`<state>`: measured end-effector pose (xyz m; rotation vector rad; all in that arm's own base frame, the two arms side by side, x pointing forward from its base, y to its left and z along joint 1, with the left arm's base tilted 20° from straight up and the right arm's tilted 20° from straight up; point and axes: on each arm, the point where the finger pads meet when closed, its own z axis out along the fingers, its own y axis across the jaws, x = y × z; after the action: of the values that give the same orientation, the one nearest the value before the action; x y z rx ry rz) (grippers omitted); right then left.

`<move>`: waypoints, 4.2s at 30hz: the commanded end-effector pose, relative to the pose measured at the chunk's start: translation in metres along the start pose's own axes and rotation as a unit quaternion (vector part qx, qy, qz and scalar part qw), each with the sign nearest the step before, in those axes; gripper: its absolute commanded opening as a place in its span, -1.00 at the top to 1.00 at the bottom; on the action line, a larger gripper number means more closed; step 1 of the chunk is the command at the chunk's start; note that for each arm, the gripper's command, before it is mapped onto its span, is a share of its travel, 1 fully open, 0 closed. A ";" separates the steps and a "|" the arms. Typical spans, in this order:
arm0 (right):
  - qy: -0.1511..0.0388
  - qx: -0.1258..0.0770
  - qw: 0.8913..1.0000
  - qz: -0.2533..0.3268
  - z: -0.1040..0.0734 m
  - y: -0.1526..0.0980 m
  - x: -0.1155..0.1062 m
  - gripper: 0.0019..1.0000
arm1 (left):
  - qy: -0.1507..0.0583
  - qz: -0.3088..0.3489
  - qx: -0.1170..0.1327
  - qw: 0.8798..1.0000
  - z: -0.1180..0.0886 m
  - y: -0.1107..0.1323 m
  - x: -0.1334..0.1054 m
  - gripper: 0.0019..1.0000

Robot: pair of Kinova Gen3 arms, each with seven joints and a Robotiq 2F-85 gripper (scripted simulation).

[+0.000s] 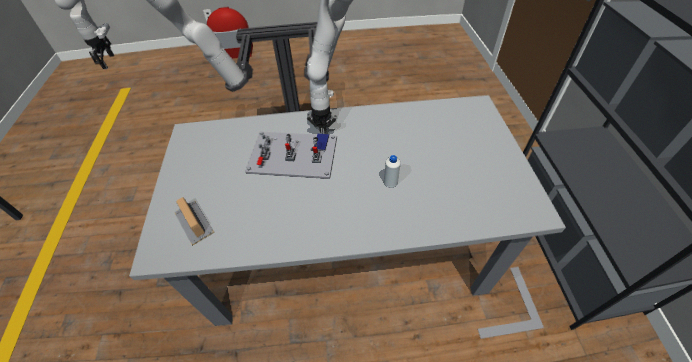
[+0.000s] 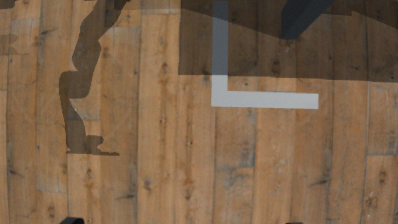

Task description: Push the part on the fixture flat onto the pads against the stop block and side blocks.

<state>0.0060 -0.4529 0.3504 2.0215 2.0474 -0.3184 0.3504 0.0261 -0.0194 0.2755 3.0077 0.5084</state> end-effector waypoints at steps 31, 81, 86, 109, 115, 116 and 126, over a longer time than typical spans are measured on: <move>-0.001 0.000 1.000 0.000 -0.001 0.000 0.000 -1.00 | -0.001 0.000 0.000 1.000 0.000 0.000 -0.004 0.80; -0.001 0.000 1.000 0.000 -0.001 0.000 0.000 -1.00 | -0.001 0.000 0.000 1.000 0.000 0.000 -0.011 0.80; -0.001 0.000 1.000 0.000 -0.001 0.000 0.000 -1.00 | -0.001 0.000 0.000 1.000 0.000 0.000 -0.012 0.80; -0.001 0.000 1.000 0.000 -0.001 0.000 0.000 -1.00 | -0.001 0.000 0.000 1.000 0.000 0.000 -0.012 0.80; -0.001 0.000 1.000 0.000 -0.001 0.000 0.000 -1.00 | -0.001 0.000 0.000 1.000 0.000 0.000 -0.006 0.80; -0.001 0.000 1.000 0.000 -0.001 0.000 0.000 -1.00 | -0.001 0.000 0.000 1.000 0.000 0.000 -0.006 0.80; -0.001 0.000 1.000 0.000 -0.001 0.000 0.000 -1.00 | -0.001 0.000 0.000 1.000 0.000 0.000 0.006 0.80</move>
<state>0.0060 -0.4529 0.3504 2.0215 2.0474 -0.3184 0.3476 0.0266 -0.0195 0.2754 3.0106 0.5085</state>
